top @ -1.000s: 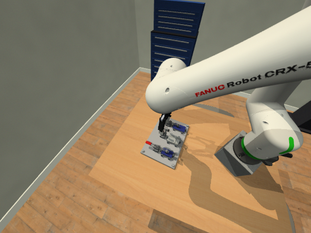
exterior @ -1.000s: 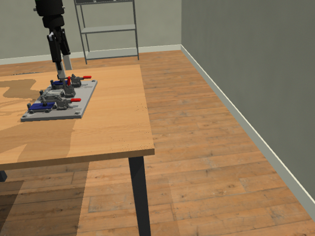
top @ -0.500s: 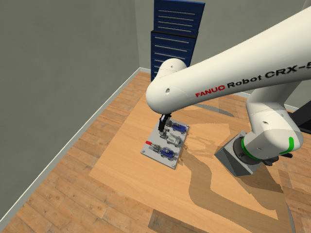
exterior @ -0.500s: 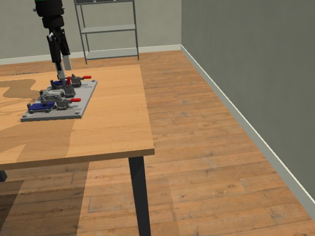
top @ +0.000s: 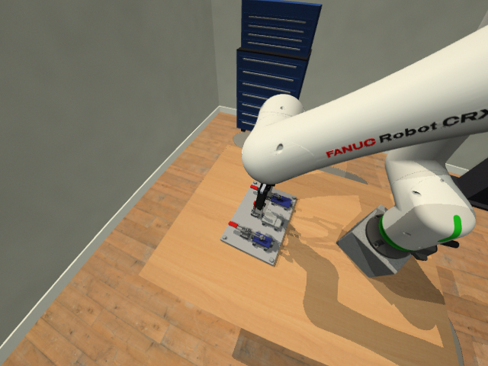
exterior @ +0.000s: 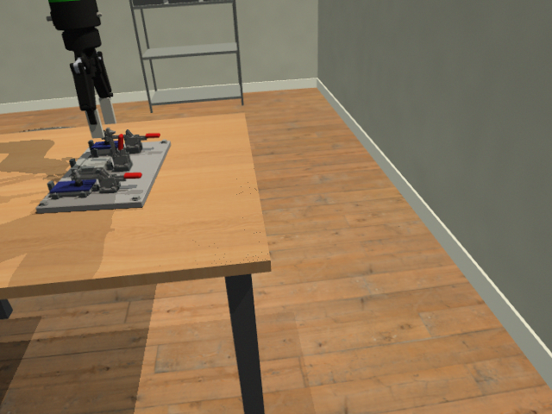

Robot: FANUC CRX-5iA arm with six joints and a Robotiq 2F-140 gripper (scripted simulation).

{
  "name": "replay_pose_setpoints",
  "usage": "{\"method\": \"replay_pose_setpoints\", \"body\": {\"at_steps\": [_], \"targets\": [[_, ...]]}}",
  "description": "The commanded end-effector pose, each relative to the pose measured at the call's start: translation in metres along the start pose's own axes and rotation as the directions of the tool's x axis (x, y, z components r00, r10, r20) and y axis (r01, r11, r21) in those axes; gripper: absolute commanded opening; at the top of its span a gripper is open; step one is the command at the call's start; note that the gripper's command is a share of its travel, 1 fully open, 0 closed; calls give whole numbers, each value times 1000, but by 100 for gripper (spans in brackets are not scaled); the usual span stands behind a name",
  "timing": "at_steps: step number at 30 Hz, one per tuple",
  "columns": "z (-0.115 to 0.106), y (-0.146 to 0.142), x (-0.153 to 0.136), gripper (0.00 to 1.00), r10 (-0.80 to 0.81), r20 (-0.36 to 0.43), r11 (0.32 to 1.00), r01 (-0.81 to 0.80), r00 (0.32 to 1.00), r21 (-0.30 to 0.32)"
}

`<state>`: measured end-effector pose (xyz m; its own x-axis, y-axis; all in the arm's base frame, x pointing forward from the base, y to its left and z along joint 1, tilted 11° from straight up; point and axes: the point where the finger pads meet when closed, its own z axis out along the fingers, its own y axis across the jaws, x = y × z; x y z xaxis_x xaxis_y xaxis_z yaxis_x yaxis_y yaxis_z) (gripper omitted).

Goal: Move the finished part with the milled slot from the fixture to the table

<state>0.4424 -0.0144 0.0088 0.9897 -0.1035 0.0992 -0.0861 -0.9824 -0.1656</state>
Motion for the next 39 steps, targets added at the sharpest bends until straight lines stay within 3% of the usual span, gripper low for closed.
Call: {"method": "replay_pose_setpoints", "body": {"at_steps": [1,19,39], "targets": [[0,0,-10,58,0,0,1000,0,1000,0],[0,0,-52,58,0,0,1000,0,1000,0],[8,0,-56,58,0,0,1000,0,1000,0]]}}
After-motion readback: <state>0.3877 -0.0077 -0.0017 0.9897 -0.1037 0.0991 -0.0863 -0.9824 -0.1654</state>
